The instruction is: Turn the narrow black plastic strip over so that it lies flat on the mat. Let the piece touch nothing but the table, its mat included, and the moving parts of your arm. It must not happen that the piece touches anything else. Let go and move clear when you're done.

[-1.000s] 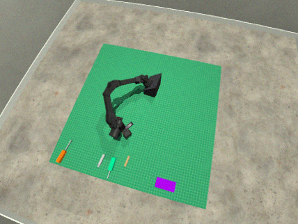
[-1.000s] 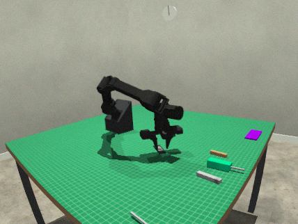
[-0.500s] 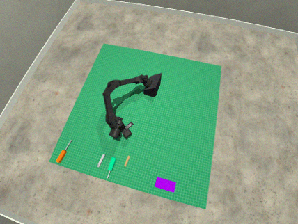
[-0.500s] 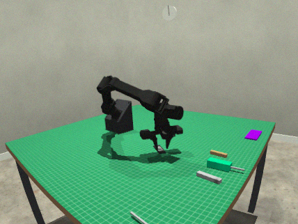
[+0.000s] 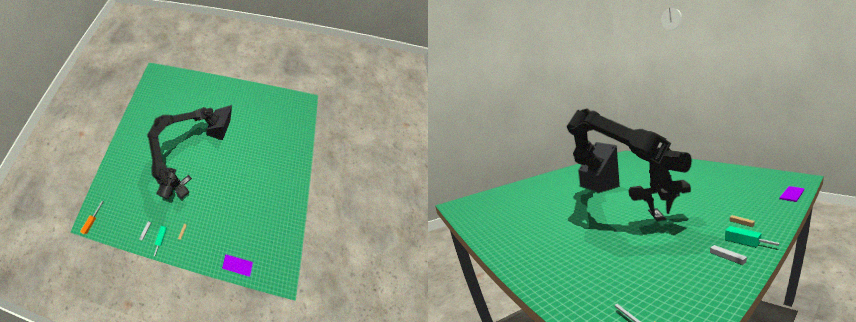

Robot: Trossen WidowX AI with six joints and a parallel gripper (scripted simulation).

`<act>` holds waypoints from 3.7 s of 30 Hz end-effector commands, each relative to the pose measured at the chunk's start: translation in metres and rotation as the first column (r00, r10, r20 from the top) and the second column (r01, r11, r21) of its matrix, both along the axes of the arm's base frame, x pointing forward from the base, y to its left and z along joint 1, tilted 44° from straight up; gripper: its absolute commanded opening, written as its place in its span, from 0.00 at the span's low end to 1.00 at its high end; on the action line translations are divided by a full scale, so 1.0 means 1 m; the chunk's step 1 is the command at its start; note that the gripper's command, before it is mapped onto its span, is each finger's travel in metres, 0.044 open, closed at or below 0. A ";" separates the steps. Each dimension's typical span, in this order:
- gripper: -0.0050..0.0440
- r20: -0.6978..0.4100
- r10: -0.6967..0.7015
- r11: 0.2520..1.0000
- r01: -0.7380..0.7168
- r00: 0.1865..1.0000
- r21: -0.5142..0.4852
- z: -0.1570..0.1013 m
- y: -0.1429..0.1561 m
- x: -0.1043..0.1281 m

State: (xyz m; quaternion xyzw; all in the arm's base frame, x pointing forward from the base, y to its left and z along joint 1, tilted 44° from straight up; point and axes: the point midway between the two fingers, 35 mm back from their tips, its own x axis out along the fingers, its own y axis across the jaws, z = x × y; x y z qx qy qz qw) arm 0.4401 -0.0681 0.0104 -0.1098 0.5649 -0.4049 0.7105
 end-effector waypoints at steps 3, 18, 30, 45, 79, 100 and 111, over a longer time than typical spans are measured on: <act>0.54 0.015 0.003 1.000 -0.003 1.000 -0.001 0.007 0.000 0.002; 0.54 0.008 0.003 1.000 -0.003 1.000 -0.002 0.002 -0.002 0.001; 0.54 0.005 0.002 1.000 -0.002 1.000 -0.002 -0.001 -0.005 0.001; 0.54 0.007 0.003 1.000 -0.003 1.000 -0.002 -0.003 -0.007 0.001; 0.54 0.010 0.003 1.000 -0.003 1.000 -0.002 -0.003 -0.008 0.002; 0.54 0.010 0.003 1.000 -0.003 1.000 -0.002 -0.003 -0.008 0.002; 0.54 0.008 0.003 1.000 -0.003 1.000 -0.002 -0.004 -0.008 0.002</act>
